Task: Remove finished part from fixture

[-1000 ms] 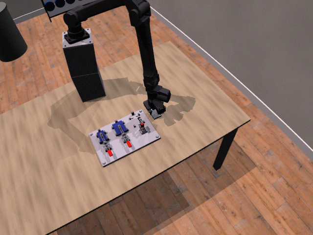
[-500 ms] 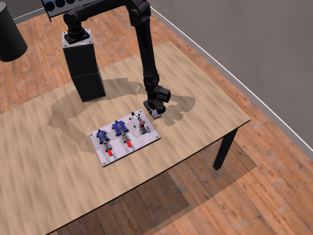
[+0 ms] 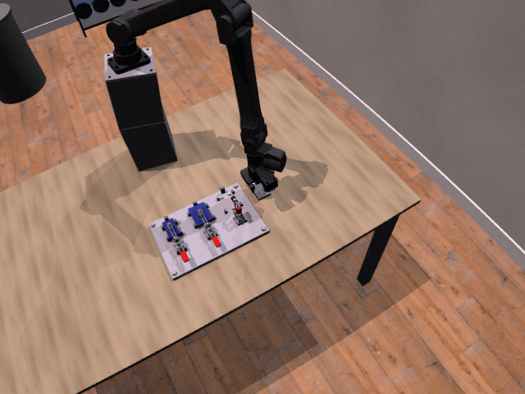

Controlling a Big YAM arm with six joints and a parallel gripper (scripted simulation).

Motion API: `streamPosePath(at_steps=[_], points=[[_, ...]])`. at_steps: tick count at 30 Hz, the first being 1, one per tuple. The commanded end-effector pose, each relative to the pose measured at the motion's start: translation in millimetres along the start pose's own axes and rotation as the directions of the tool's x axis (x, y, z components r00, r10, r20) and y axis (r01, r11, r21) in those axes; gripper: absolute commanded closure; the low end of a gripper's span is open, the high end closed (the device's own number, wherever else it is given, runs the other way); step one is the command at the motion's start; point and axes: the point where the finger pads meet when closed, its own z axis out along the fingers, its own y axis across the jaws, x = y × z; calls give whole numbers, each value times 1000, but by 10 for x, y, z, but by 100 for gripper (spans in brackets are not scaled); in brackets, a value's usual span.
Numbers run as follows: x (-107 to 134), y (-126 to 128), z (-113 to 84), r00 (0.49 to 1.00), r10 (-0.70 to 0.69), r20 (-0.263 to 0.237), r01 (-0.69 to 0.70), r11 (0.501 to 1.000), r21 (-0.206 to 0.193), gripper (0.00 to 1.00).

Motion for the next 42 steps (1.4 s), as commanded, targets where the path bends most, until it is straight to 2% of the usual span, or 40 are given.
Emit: streamPosePath(at_steps=[1,42], points=[[71,17,70,1000,-1,-3,1,1000,5,100],[98,-2,71,1000,-1,-6,1,1000,7,100]])
